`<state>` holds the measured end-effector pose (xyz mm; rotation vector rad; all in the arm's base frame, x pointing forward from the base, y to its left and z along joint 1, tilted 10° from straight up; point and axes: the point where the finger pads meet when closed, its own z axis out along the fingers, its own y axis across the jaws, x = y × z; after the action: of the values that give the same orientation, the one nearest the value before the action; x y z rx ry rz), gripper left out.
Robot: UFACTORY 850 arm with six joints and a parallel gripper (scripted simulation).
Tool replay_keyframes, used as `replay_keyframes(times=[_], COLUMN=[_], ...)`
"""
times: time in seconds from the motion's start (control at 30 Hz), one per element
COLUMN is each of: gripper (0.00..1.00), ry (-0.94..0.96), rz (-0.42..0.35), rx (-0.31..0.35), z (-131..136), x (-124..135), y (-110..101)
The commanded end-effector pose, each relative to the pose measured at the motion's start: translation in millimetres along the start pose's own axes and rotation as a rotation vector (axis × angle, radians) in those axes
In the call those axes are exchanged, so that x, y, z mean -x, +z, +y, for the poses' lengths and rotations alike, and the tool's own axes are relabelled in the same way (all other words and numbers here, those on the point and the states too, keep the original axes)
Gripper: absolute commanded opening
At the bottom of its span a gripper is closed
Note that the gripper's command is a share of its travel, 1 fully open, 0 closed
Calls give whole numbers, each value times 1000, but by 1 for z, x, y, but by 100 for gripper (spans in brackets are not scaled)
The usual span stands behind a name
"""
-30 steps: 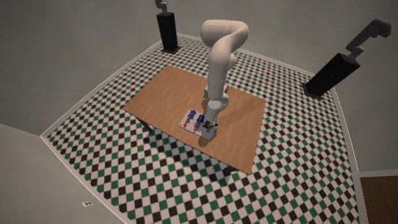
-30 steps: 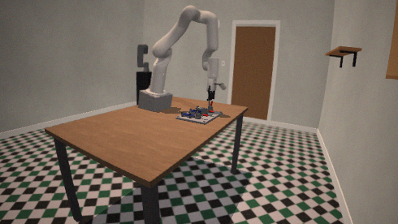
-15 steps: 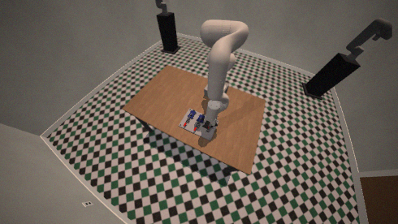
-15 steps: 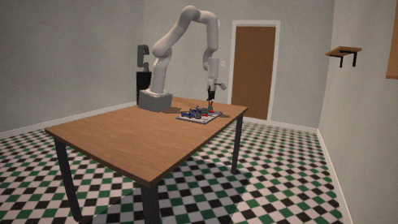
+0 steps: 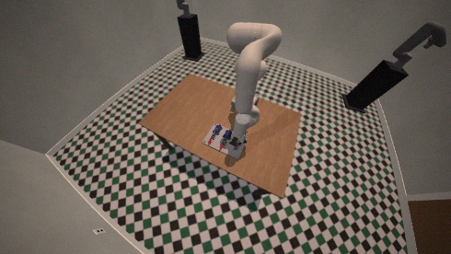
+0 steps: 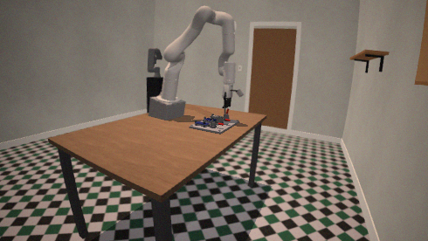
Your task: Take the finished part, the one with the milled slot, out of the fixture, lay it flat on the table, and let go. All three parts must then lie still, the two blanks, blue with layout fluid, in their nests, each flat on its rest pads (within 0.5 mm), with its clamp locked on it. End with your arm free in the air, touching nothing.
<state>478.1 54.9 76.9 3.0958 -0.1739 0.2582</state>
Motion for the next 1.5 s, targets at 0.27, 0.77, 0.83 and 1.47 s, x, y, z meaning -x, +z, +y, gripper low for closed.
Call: replay_keyframes(times=[0.27,0.77,0.83,1.47], gripper=[100,100,100,100], ry=[0,0,0,0], rz=[1,1,1,1], rx=[0,0,0,0], z=[0,0,0,0], x=[-1,-1,-1,3], y=[0,10,11,12])
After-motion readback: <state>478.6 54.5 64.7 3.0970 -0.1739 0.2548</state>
